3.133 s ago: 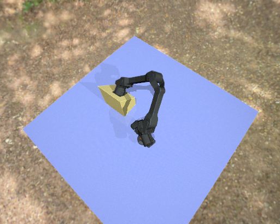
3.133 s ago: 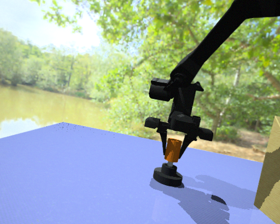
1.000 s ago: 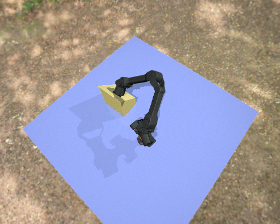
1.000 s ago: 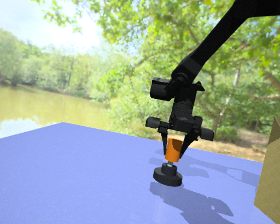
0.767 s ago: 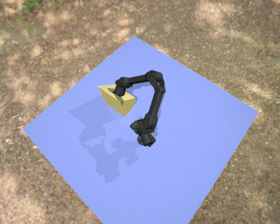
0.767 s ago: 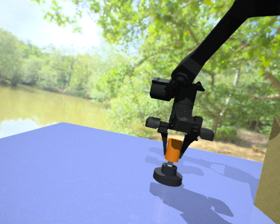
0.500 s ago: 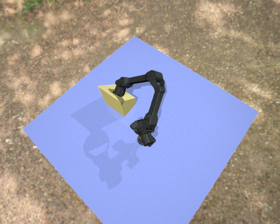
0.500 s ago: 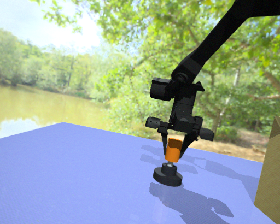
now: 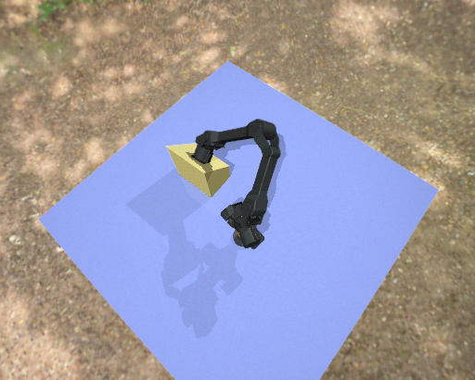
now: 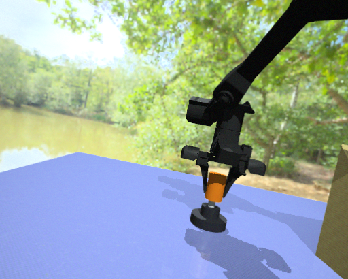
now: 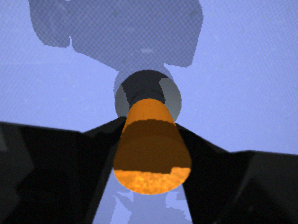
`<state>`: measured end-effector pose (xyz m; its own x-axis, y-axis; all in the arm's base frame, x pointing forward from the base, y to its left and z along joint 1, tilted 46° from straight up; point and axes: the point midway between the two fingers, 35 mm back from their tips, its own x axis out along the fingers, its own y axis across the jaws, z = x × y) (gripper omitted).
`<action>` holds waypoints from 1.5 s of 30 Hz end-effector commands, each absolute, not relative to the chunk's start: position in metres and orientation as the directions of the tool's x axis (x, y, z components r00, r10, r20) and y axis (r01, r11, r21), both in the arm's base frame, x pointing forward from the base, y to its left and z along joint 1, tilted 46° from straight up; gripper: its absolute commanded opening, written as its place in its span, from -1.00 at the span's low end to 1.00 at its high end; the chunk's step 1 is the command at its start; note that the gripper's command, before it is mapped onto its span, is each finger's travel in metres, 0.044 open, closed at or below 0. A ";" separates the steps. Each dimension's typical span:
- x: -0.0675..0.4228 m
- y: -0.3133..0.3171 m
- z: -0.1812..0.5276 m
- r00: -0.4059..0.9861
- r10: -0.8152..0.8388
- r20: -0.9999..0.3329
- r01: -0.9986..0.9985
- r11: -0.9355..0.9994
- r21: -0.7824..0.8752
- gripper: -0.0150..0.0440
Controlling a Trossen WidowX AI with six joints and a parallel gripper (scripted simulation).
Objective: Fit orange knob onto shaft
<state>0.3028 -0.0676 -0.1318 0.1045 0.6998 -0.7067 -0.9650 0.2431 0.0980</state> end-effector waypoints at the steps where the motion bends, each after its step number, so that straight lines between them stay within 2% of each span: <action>1: 0.302 -0.070 -0.128 0.105 0.701 -0.705 -0.960 0.257 0.113 -0.49; 45: 0.307 -0.057 -0.143 0.099 0.702 -0.706 -0.974 0.213 0.076 -0.49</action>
